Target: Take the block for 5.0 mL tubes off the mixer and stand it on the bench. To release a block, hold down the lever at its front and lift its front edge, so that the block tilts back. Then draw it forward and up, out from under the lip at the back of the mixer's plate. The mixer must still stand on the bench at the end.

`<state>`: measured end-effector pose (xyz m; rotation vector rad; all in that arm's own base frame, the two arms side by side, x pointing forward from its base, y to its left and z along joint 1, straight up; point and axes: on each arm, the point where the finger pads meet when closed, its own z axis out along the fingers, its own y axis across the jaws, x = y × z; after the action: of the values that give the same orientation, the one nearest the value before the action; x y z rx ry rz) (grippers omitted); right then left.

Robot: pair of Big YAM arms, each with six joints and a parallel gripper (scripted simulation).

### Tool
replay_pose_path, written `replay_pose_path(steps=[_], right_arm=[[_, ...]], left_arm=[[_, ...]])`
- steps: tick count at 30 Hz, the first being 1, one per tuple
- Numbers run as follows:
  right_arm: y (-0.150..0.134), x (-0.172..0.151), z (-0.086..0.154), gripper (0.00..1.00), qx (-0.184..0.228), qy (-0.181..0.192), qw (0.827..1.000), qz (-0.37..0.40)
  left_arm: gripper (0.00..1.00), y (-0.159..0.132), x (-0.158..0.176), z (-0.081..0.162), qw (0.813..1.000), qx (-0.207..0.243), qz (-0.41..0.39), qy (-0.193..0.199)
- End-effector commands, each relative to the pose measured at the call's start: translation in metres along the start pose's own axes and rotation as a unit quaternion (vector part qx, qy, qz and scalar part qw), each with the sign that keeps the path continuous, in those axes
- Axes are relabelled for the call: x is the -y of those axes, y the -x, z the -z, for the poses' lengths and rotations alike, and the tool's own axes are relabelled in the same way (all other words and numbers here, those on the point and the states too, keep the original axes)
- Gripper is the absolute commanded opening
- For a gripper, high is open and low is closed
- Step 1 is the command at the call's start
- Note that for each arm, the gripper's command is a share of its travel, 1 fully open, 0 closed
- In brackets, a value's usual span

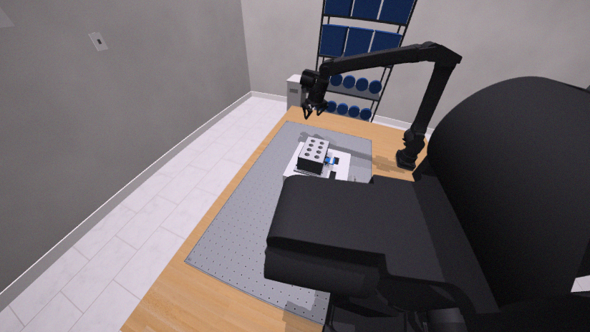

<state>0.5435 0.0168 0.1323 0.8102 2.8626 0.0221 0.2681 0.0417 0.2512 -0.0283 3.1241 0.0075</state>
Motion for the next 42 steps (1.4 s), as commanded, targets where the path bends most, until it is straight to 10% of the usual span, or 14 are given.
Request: replay_pose_path(steps=[1, 42], right_arm=[[-0.006, 0.008, 0.018, 0.00, 0.000, 0.001, 1.000, 0.027], [-0.108, 0.126, 0.145, 0.00, -0.081, -0.009, 0.959, 0.271]], left_arm=[[1.00, -0.005, -0.004, 0.000, 1.000, -0.005, -0.001, -0.002], [1.00, 0.000, -0.003, -0.001, 1.000, -0.002, -0.012, -0.001]])
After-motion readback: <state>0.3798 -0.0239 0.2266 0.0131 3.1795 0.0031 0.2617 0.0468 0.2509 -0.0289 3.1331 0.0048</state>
